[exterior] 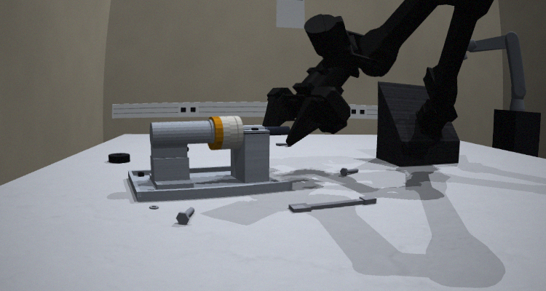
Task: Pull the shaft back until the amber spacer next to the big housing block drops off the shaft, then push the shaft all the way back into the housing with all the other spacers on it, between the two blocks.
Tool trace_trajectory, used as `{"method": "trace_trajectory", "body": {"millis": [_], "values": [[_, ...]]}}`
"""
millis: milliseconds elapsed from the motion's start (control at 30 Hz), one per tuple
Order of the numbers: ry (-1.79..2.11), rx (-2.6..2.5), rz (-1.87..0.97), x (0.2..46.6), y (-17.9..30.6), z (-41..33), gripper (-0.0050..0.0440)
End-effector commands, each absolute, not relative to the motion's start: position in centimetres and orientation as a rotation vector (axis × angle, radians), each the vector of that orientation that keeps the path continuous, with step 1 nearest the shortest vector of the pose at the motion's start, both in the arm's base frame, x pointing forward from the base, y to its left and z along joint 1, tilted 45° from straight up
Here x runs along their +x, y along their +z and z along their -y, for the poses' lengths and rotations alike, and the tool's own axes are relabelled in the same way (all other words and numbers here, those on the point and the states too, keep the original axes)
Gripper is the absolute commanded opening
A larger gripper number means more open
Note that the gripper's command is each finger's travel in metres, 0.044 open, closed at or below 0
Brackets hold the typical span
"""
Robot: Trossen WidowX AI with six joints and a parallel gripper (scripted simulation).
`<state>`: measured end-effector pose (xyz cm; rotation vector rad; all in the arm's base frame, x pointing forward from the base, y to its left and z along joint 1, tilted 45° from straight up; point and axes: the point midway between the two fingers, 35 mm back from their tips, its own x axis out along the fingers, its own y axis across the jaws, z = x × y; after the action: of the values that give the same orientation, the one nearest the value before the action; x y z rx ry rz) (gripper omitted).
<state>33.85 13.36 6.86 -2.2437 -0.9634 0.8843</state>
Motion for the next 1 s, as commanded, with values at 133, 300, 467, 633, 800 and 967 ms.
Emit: {"method": "trace_trajectory", "body": {"millis": [133, 300, 467, 633, 800, 967], "values": [[0.851, -2.259, 0.962, 35.1, 7.4, -13.9, 0.044], [0.85, -2.258, 0.962, 35.5, 7.1, -14.5, 0.044], [0.848, -2.26, 0.959, 35.6, 7.1, -14.5, 0.044], [0.859, -2.256, 0.966, 35.1, 7.0, -14.5, 0.0344], [0.859, -2.256, 0.966, 35.1, 7.0, -14.5, 0.0224], [0.859, -2.256, 0.966, 35.1, 7.0, -14.5, 0.0152]]}}
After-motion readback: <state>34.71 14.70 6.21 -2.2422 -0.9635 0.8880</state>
